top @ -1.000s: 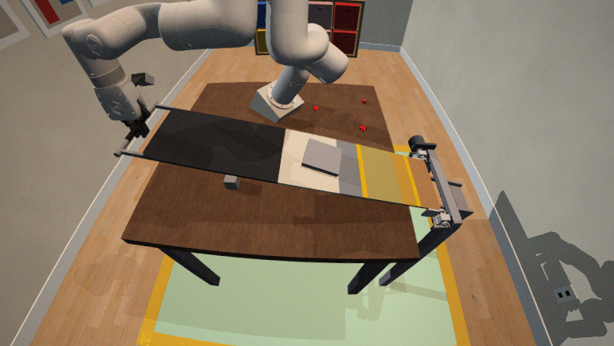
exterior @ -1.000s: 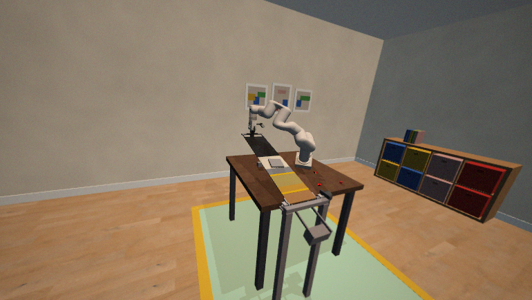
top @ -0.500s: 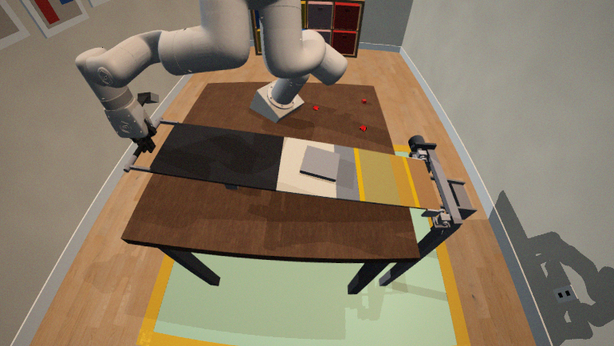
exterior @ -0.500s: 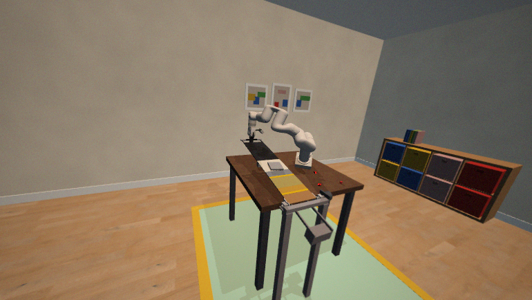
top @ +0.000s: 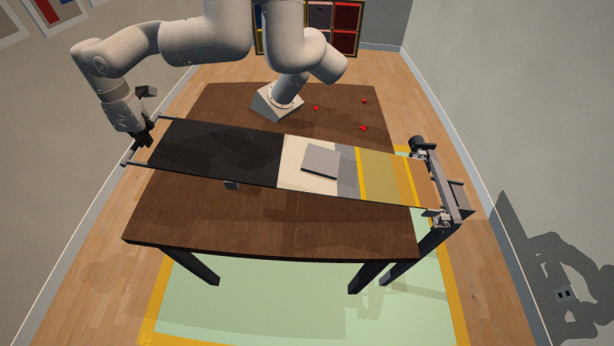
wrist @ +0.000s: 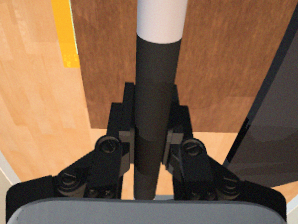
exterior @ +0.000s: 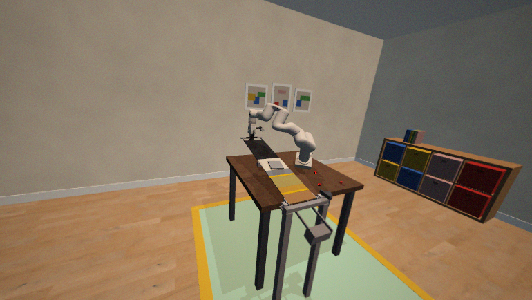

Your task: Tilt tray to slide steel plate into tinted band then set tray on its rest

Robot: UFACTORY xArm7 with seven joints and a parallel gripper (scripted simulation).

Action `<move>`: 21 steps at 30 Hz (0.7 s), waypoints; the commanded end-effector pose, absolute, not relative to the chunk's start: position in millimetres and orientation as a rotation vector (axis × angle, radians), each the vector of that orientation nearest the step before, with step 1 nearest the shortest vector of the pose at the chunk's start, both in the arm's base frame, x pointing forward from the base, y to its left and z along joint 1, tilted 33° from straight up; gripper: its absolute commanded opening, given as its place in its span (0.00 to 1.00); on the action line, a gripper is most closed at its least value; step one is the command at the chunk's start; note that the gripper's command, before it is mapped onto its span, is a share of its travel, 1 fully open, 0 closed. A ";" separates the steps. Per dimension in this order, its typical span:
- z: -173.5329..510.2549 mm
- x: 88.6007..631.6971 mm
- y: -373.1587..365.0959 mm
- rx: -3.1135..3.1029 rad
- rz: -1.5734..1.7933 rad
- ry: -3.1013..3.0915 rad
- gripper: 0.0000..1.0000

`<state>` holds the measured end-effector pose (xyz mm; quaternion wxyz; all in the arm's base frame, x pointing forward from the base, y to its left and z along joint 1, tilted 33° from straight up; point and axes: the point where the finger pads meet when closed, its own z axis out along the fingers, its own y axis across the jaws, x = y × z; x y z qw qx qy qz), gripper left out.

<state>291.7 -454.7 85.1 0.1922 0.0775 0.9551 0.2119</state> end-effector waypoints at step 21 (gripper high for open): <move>62.8 301.2 -452.0 0.220 0.583 2.679 0.00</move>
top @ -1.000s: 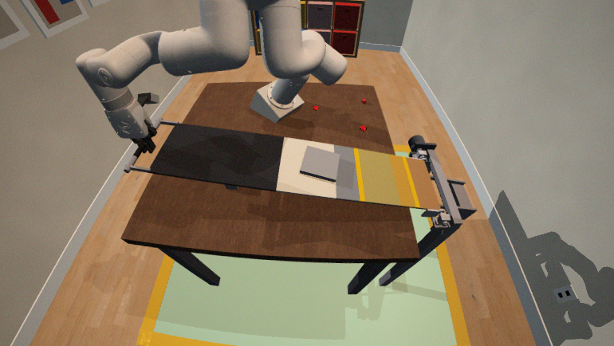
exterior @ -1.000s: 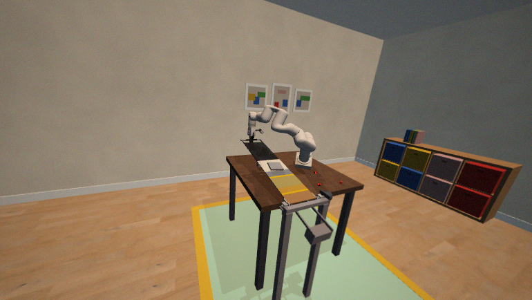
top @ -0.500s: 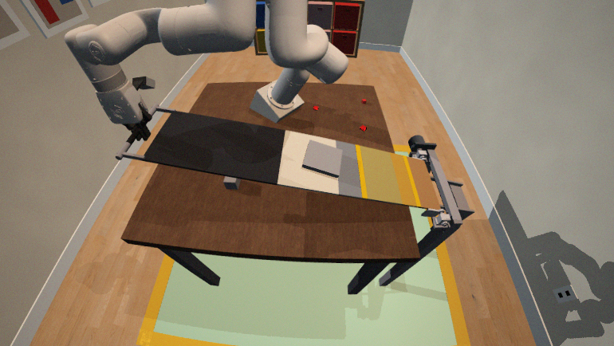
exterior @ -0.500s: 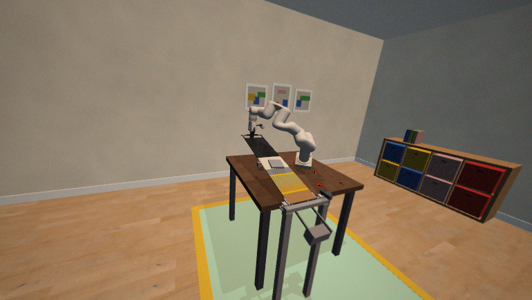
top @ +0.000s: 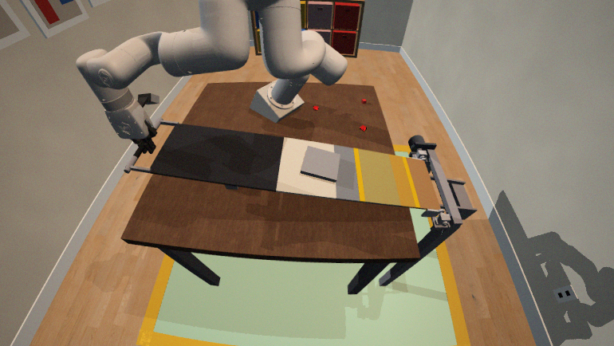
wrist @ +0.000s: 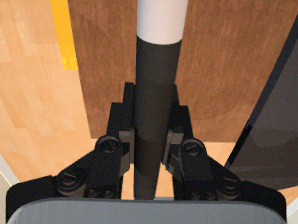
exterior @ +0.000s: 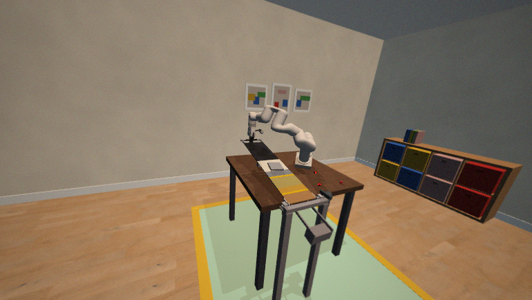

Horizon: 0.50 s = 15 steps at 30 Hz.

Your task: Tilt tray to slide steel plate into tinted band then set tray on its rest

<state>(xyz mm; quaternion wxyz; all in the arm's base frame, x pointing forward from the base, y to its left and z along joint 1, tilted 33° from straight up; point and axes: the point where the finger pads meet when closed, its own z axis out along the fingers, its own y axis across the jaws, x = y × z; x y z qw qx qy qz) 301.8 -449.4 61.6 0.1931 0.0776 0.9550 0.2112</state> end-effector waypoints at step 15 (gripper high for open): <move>119.5 277.3 -463.5 0.220 0.583 2.679 0.00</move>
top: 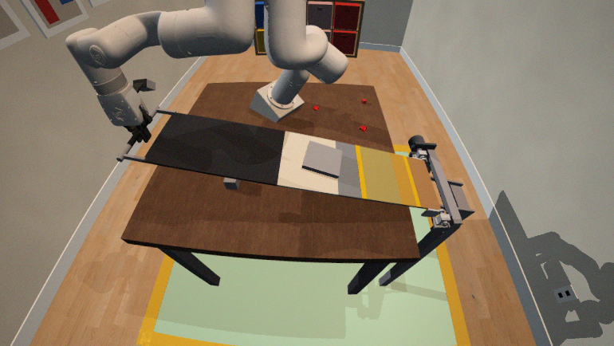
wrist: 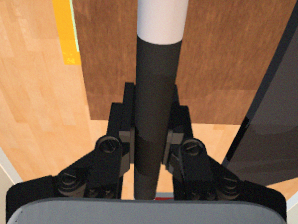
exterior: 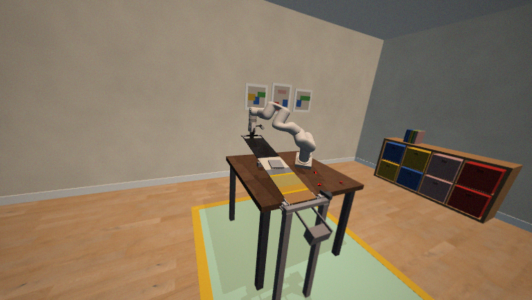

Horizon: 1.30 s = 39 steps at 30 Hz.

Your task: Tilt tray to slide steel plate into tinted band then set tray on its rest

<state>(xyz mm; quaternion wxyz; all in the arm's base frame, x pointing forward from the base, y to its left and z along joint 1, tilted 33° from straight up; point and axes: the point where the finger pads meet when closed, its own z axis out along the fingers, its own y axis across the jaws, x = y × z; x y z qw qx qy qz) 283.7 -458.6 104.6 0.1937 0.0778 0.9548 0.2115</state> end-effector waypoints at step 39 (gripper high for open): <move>74.7 296.1 -454.8 0.220 0.583 2.679 0.00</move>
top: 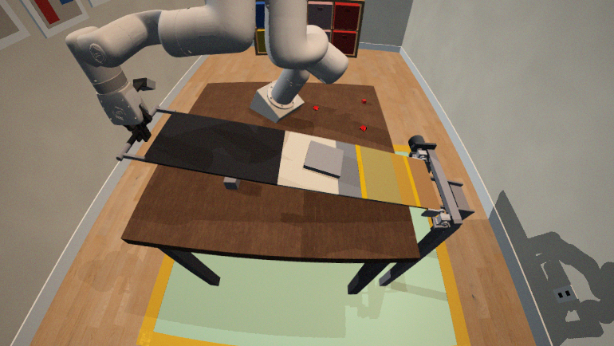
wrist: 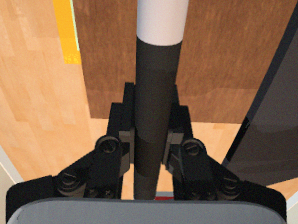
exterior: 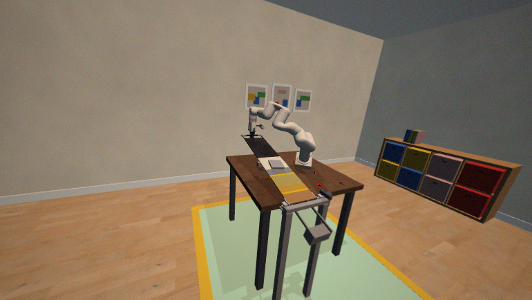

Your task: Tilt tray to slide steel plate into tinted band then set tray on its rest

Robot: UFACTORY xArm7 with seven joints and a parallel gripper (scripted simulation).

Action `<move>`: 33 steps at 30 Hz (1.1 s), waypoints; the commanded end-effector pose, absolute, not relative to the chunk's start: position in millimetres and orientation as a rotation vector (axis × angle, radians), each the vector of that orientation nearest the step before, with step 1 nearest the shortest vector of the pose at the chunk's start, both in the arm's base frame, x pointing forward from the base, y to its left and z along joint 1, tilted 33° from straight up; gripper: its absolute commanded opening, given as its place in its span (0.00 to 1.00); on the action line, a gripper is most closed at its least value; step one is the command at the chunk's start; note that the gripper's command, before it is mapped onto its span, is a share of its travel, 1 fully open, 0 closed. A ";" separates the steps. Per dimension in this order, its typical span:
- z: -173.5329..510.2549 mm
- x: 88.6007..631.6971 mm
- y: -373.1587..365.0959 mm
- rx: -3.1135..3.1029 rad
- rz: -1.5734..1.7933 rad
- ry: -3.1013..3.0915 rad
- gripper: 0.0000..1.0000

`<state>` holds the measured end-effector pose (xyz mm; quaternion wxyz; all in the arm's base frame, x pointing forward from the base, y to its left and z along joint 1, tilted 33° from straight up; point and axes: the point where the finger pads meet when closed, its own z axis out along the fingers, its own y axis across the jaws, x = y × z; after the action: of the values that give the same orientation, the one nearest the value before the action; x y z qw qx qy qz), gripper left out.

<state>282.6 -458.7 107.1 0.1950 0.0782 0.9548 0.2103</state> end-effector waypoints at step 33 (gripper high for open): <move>70.3 298.0 -453.8 0.220 0.583 2.679 0.00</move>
<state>280.9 -459.6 111.9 0.1960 0.0780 0.9545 0.2108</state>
